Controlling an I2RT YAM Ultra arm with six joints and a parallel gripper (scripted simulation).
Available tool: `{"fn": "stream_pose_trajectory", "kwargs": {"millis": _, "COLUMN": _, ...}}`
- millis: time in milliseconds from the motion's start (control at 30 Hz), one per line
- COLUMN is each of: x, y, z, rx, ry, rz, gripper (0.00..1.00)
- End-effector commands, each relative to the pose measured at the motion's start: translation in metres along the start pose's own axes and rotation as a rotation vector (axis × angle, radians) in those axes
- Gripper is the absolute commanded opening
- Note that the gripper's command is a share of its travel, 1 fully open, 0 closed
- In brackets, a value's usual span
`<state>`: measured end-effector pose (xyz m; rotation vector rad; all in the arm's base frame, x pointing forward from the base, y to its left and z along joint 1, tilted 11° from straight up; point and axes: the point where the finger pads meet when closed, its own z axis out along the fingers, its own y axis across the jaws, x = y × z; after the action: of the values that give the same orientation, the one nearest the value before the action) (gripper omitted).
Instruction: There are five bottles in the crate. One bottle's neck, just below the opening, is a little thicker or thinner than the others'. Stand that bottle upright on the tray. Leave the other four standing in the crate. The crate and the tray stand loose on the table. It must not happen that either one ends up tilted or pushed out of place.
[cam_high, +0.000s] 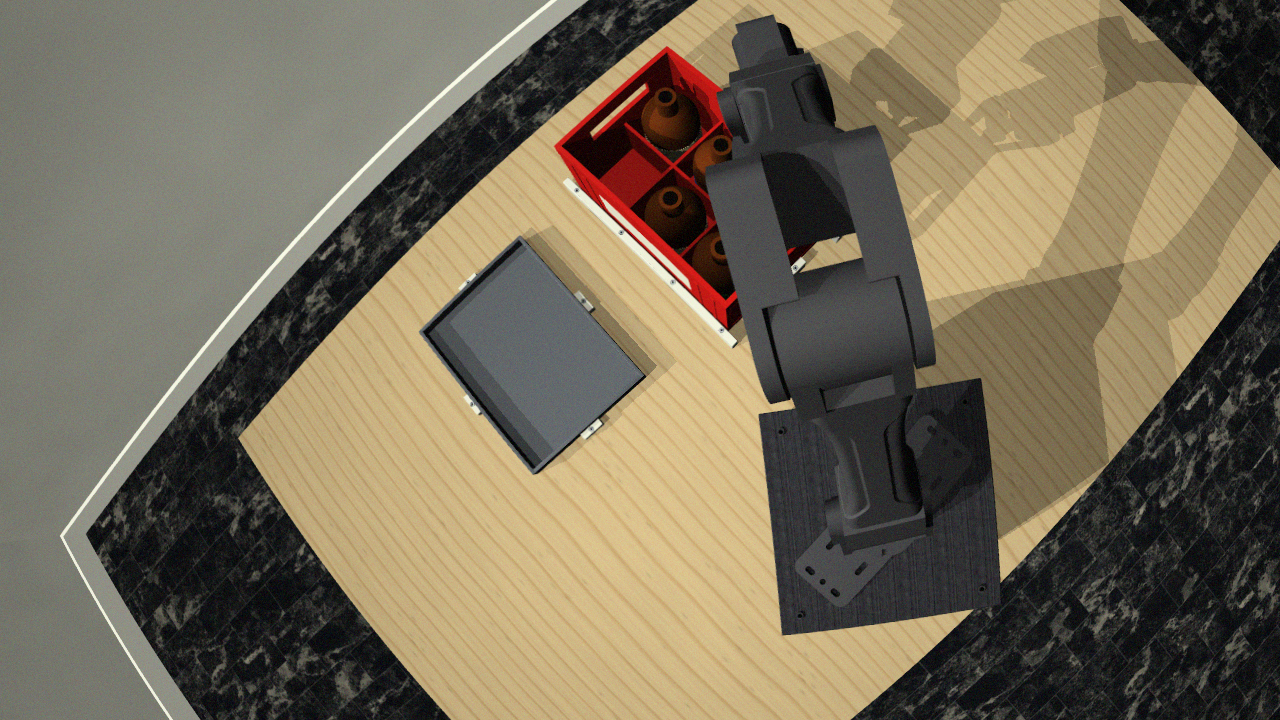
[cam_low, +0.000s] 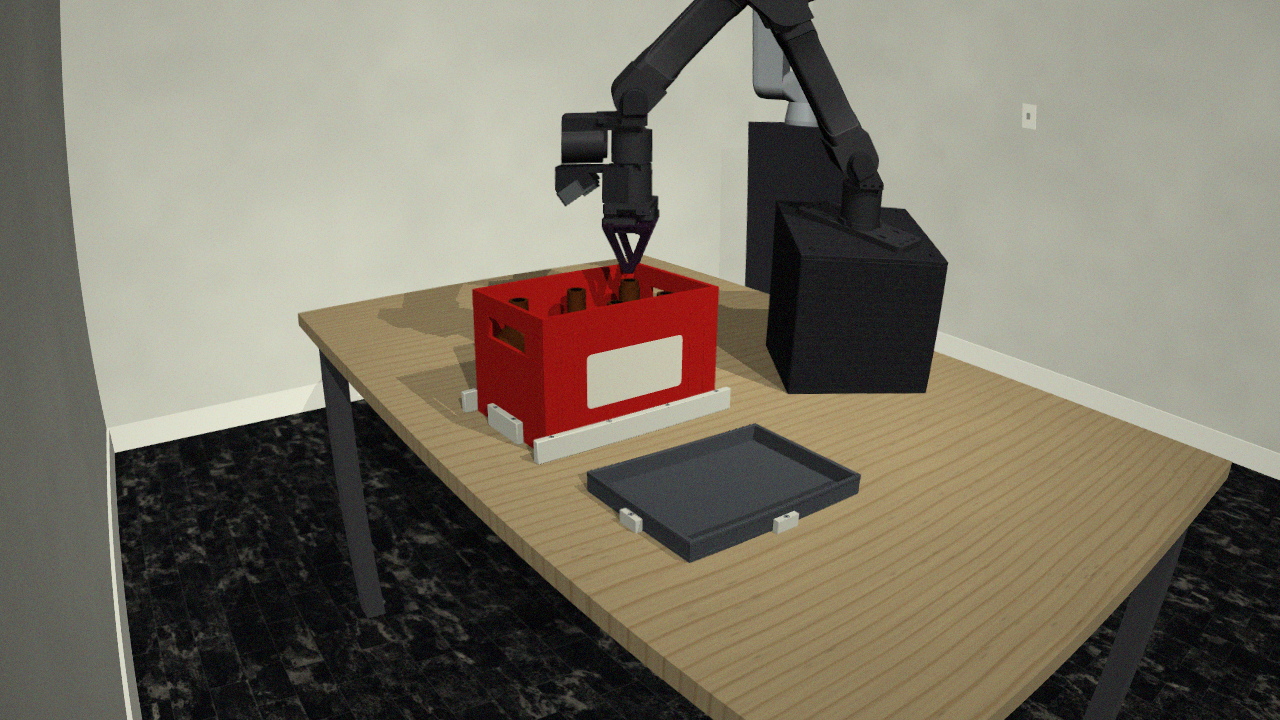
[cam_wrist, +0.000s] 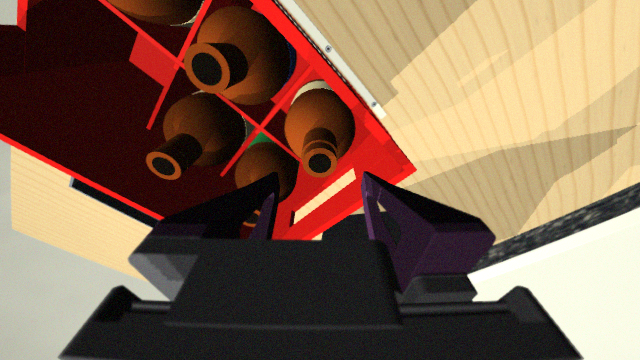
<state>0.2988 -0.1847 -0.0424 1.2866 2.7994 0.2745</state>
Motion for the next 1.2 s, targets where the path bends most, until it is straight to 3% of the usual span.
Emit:
{"fn": "stream_pose_trajectory", "kwargs": {"millis": 0, "x": -0.0048, "y": 0.0025, "z": -0.0087, "rx": -0.011, "ry": -0.032, "rz": -0.002, "gripper": 0.61}}
{"fn": "stream_pose_trajectory", "kwargs": {"millis": 367, "x": -0.0126, "y": 0.0044, "z": -0.0113, "rx": -0.013, "ry": -0.043, "rz": -0.004, "gripper": 0.61}}
{"fn": "stream_pose_trajectory", "kwargs": {"millis": 533, "x": -0.0089, "y": 0.0019, "z": -0.0037, "rx": -0.007, "ry": -0.012, "rz": 0.002, "gripper": 0.61}}
{"fn": "stream_pose_trajectory", "kwargs": {"millis": 667, "x": -0.0132, "y": 0.0041, "z": -0.0106, "rx": -0.012, "ry": -0.036, "rz": -0.002, "gripper": 0.61}}
{"fn": "stream_pose_trajectory", "kwargs": {"millis": 1167, "x": -0.0137, "y": 0.0042, "z": -0.0106, "rx": -0.012, "ry": -0.038, "rz": -0.003, "gripper": 0.61}}
